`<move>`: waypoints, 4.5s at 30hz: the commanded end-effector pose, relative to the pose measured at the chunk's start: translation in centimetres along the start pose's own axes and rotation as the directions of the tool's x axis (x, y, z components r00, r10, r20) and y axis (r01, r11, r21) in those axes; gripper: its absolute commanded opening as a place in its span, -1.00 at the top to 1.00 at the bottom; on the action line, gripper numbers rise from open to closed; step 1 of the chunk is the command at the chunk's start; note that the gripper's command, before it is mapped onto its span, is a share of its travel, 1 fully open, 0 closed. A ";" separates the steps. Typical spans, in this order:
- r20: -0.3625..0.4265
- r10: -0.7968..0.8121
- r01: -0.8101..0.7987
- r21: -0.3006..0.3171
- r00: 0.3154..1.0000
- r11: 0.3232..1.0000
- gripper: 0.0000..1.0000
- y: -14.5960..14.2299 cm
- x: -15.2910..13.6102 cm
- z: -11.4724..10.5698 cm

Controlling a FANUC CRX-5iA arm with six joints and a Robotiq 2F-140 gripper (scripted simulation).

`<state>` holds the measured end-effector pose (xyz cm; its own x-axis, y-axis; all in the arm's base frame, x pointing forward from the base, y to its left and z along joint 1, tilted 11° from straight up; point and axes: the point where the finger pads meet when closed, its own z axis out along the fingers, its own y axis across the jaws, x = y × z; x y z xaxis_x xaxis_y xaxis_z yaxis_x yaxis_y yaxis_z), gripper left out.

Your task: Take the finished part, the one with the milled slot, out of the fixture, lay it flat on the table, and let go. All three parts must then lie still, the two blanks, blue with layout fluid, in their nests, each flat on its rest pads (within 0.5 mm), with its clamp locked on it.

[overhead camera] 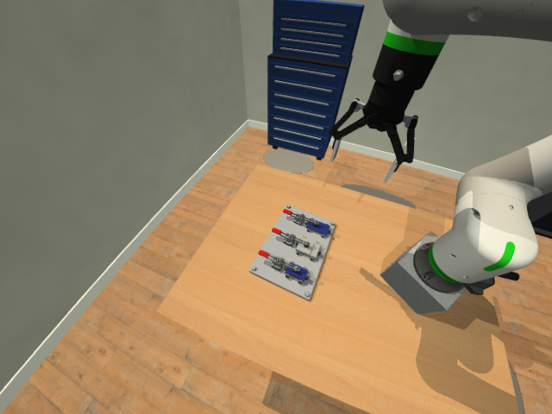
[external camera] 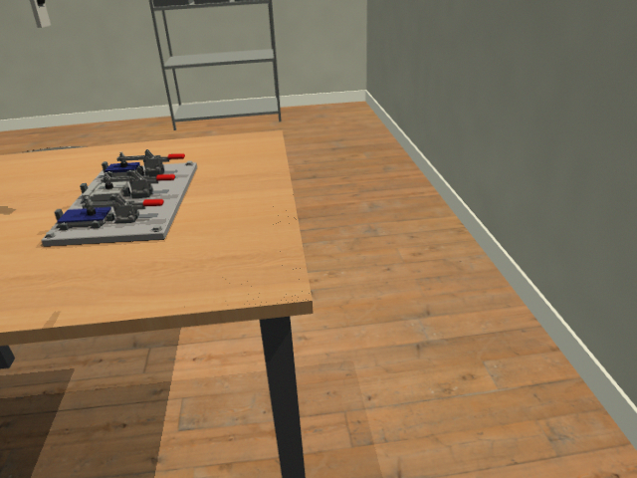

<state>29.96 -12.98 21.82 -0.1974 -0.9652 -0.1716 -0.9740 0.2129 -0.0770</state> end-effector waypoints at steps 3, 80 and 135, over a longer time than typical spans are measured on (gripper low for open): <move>0.005 -0.217 0.217 0.003 0.976 0.976 -1.00 -1.2 -1.1 2.2; -0.004 -0.994 0.994 0.003 -0.112 -0.112 1.00 -4.2 -9.8 16.8; -0.004 -0.994 0.994 0.003 -0.112 -0.112 -0.16 -4.2 -9.8 16.8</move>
<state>37.87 -1.92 7.34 0.9896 -0.1039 0.0992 -0.0865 -0.9825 -0.1652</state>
